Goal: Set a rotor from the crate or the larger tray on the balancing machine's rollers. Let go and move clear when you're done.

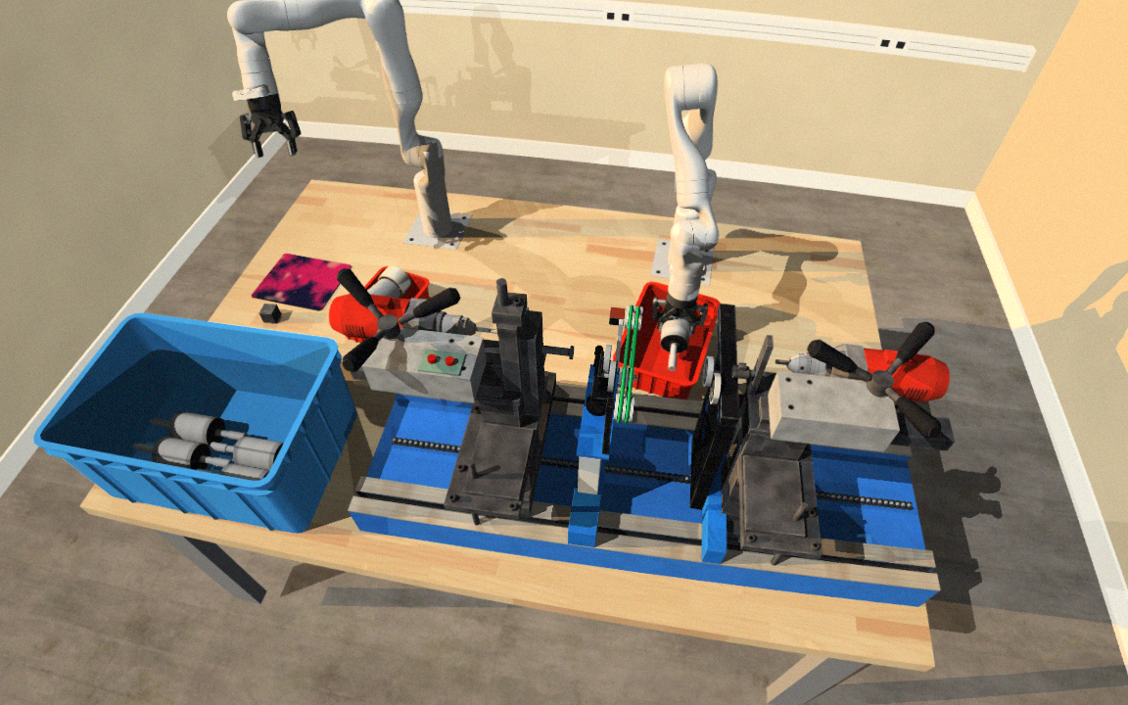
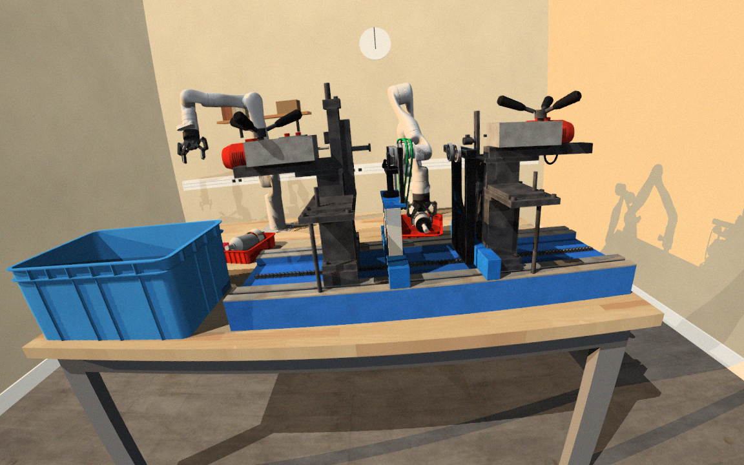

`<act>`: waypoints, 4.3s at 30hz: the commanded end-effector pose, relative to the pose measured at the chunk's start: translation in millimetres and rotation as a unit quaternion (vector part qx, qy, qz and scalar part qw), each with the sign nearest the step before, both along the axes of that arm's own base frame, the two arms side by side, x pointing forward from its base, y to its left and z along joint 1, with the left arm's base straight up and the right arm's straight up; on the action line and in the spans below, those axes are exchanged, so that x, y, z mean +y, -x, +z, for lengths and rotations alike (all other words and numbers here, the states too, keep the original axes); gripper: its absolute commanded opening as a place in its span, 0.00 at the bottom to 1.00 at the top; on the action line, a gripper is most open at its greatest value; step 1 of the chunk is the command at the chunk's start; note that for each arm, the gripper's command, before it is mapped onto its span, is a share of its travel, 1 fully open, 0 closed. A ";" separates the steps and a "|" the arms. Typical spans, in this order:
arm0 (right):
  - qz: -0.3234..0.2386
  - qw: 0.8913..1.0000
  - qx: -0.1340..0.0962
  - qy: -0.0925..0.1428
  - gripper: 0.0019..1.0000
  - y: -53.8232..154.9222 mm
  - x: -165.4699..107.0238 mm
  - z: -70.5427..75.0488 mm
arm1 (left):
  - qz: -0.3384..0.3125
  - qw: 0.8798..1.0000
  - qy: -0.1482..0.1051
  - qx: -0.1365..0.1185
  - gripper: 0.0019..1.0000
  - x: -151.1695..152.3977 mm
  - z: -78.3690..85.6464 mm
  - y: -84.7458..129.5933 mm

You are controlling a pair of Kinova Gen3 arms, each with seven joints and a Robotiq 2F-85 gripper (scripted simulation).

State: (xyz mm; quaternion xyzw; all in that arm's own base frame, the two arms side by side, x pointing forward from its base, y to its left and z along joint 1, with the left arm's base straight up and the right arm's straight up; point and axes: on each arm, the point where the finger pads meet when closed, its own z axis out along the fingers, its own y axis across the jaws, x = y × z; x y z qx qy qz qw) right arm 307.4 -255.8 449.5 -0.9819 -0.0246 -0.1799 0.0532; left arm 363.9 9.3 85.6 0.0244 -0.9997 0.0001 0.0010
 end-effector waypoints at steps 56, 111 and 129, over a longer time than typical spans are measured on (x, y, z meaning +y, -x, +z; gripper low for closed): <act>0.000 1.000 -0.001 0.000 1.00 0.0 -0.1 0.5 | -0.002 1.000 -0.002 -0.002 0.10 -0.2 48.7 -1.2; 0.000 1.000 -0.001 0.000 1.00 0.0 -0.1 0.5 | -0.095 0.992 -0.059 -0.053 0.10 -7.8 100.1 -20.0; 0.000 1.000 -0.001 0.000 1.00 0.0 -0.1 0.5 | -0.149 0.981 -0.093 -0.083 0.10 -12.3 130.6 -31.2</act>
